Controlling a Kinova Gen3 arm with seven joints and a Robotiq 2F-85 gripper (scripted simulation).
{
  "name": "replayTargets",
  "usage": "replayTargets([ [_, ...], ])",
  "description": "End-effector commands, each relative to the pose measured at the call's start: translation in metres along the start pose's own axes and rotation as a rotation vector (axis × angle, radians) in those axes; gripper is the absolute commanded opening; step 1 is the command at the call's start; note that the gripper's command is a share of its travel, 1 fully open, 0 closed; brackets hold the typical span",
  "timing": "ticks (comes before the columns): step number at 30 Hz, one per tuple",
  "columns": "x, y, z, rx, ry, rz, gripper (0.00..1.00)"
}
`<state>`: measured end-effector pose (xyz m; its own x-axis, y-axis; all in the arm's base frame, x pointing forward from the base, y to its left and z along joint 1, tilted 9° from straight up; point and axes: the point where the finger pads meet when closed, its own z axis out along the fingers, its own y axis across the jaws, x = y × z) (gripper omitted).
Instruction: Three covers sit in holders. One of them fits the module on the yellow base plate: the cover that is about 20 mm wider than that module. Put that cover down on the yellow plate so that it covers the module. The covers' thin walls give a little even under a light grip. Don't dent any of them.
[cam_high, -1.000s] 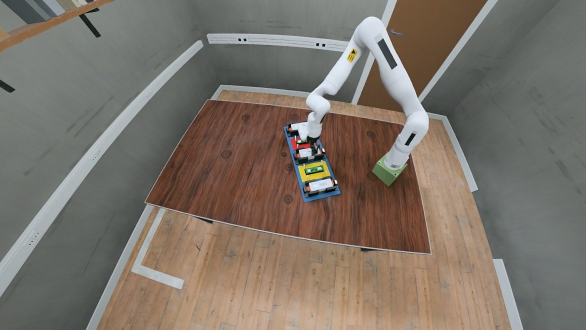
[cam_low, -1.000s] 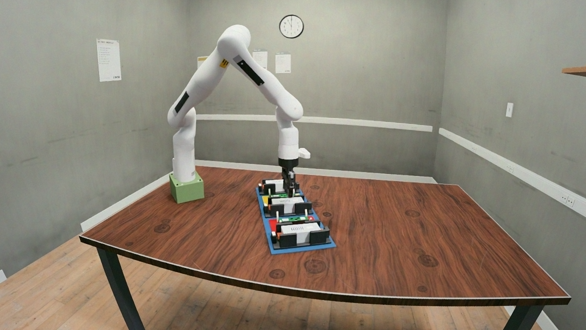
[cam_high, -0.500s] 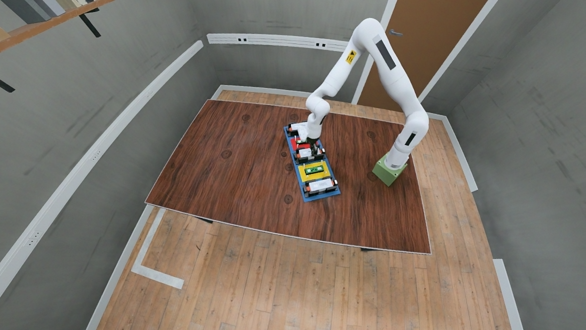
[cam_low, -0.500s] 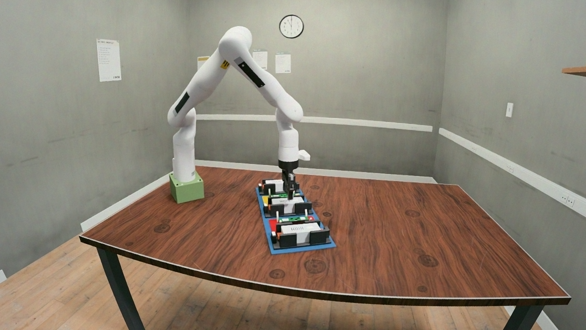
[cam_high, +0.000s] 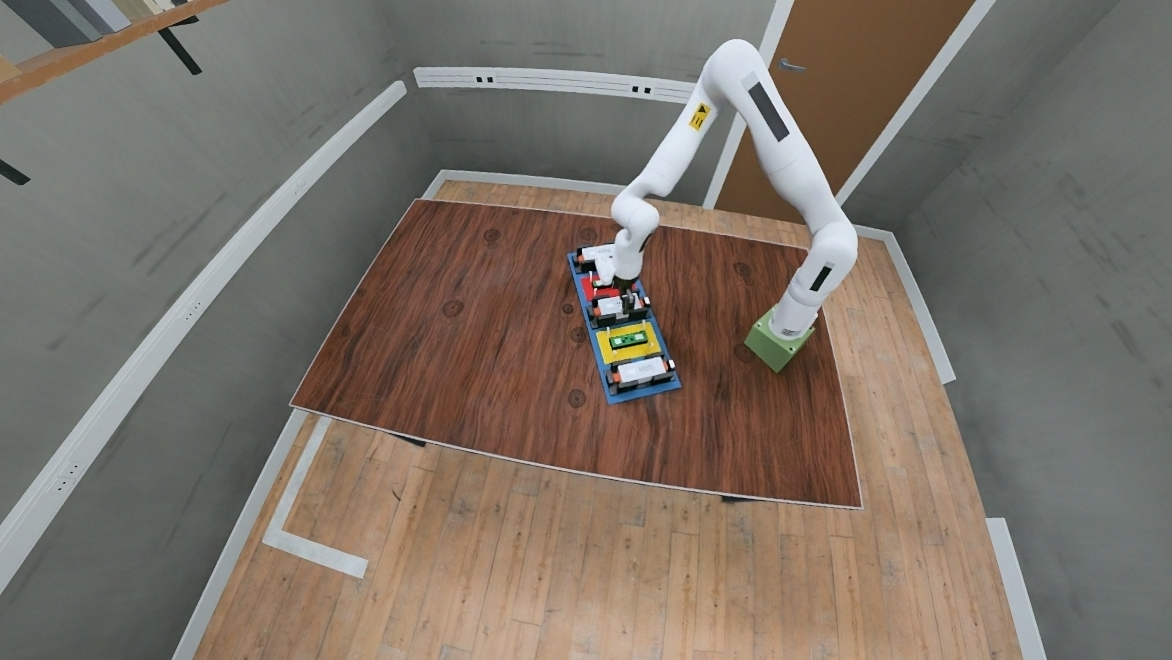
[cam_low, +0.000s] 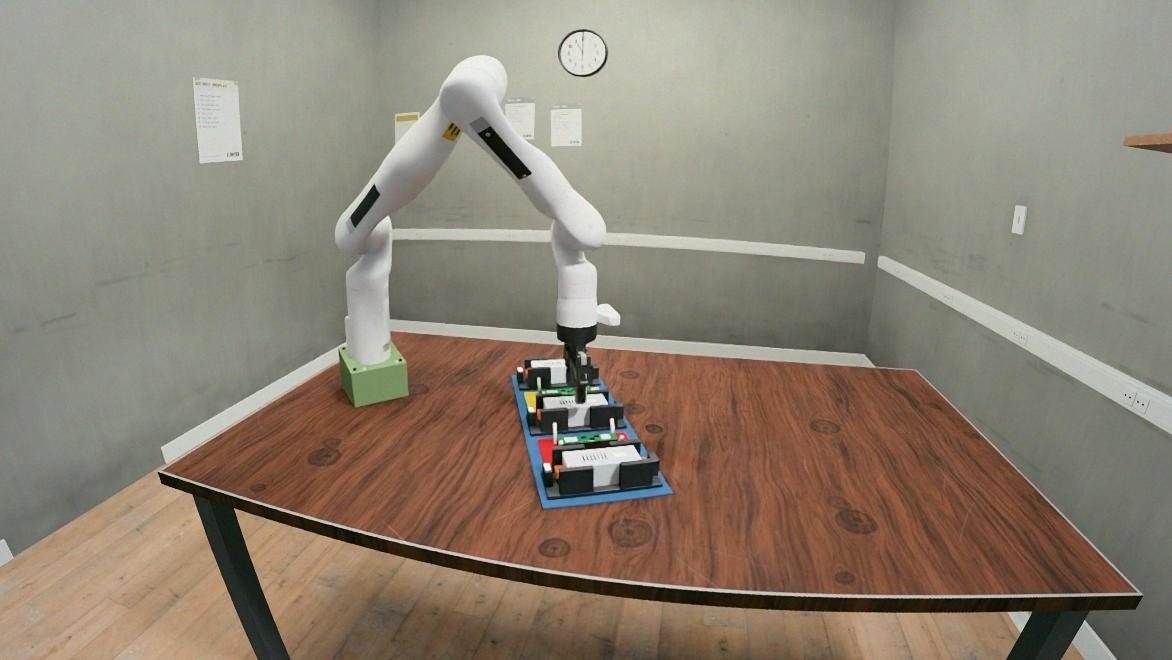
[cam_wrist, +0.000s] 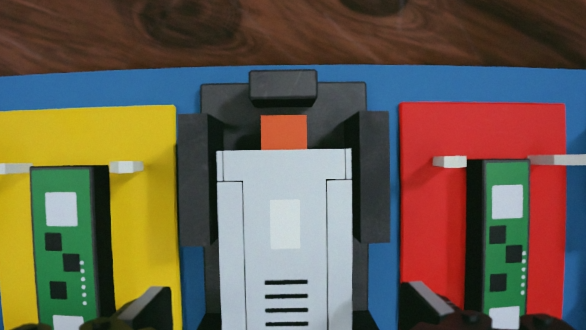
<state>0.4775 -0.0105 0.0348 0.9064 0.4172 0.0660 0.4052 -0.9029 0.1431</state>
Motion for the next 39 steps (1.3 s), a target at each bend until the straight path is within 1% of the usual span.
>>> replayTargets([
  [1, 0.001, 0.000, 0.002, -0.001, 0.002, 0.000, 1.00],
  [7, 0.001, 0.000, 0.008, -0.001, 0.002, 0.000, 1.00],
  [14, 0.001, 0.000, 0.008, -0.001, 0.002, 0.000, 1.00],
  [24, 0.001, 0.000, 0.018, -0.001, 0.002, 0.000, 1.00],
  [31, 0.001, 0.000, 0.018, -0.001, 0.002, 0.000, 1.00],
  [39, 0.001, 0.000, 0.026, -0.001, 0.002, 0.000, 1.00],
])
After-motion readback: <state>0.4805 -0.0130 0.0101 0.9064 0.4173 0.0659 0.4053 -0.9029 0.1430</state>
